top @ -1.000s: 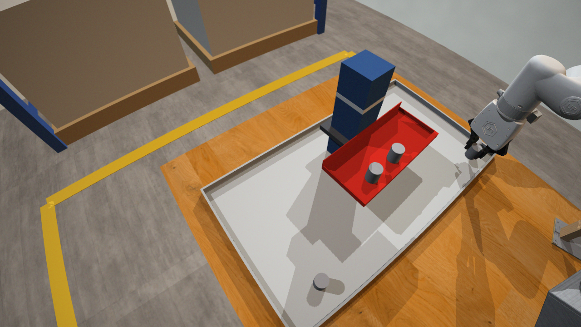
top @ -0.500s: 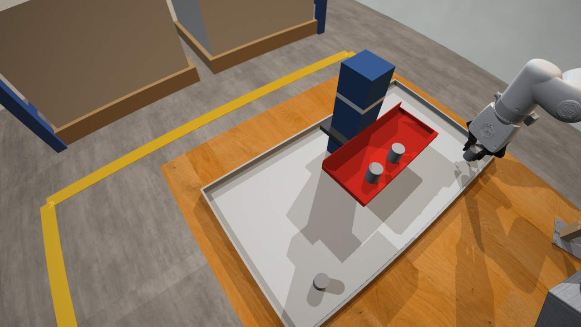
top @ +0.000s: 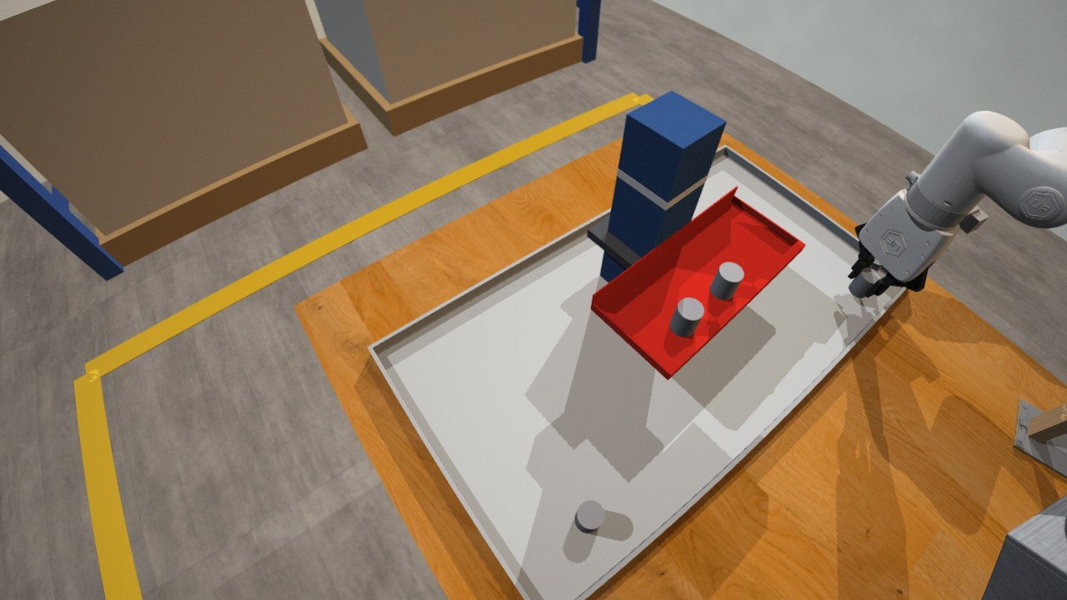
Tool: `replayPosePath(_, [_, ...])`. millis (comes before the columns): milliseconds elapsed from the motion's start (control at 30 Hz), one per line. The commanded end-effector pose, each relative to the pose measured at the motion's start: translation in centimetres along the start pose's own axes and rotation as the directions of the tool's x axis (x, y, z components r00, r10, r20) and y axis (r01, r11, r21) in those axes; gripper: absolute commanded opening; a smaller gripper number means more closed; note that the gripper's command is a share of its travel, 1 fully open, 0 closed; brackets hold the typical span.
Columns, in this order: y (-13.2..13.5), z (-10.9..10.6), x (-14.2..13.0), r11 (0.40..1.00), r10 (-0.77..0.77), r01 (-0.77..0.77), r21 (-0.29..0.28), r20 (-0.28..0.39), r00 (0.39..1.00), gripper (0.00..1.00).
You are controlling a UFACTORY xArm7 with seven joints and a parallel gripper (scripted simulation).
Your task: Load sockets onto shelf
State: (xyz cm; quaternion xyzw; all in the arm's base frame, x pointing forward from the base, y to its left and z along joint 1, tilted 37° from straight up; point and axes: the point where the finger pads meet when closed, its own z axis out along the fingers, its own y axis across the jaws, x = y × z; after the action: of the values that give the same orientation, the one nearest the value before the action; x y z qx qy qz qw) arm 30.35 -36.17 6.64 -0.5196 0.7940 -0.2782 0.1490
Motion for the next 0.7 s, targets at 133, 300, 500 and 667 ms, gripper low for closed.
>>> replayPosePath(133, [-0.08, -0.03, 0.05, 1.000, -0.001, 0.001, 0.002, -0.002, 1.000, 0.00])
replayPosePath(300, [-0.08, -0.01, 0.05, 1.000, -0.001, 0.001, 0.002, -0.002, 1.000, 0.00])
replayPosePath(500, [-0.09, 0.20, 0.05, 1.000, -0.001, 0.001, 0.002, -0.002, 1.000, 0.00])
replayPosePath(667, [-0.09, 0.41, 0.05, 1.000, -0.001, 0.001, 0.002, -0.002, 1.000, 0.00])
